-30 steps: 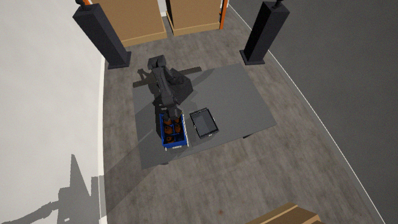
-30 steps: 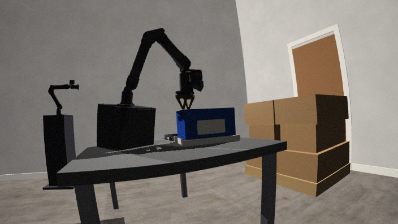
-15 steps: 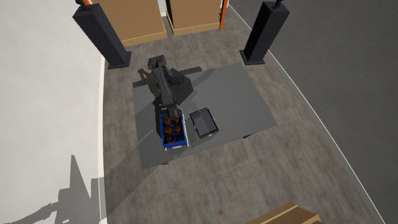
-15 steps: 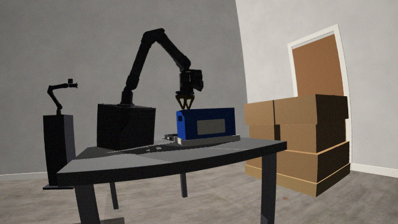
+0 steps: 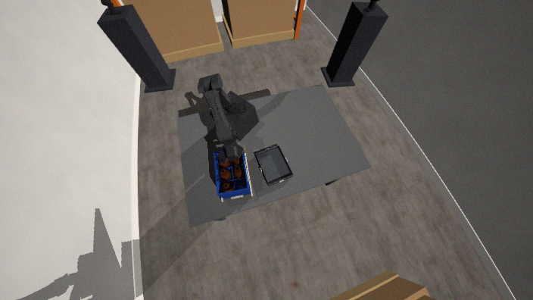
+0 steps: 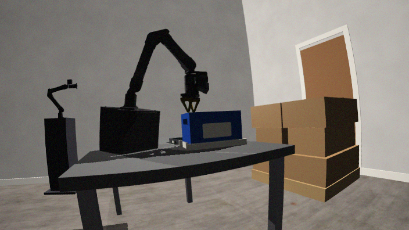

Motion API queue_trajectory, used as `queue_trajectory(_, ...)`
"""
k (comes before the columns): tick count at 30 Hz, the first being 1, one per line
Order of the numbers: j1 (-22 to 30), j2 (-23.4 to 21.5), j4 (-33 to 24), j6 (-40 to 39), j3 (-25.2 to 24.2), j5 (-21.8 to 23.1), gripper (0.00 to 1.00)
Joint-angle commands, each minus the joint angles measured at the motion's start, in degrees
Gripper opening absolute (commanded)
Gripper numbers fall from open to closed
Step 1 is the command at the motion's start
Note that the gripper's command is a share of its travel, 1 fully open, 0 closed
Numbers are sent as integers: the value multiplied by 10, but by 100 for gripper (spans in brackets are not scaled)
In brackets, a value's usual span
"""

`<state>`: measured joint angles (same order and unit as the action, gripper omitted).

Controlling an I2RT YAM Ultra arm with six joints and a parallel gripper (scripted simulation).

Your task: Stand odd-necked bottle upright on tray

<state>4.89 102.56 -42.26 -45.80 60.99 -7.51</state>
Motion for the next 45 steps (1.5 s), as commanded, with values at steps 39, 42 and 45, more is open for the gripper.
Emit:
queue_trajectory(39,1,-17,10,1,-12,-1,61)
queue_trajectory(42,1,-17,10,1,-12,-1,61)
queue_trajectory(45,1,-17,10,1,-12,-1,61)
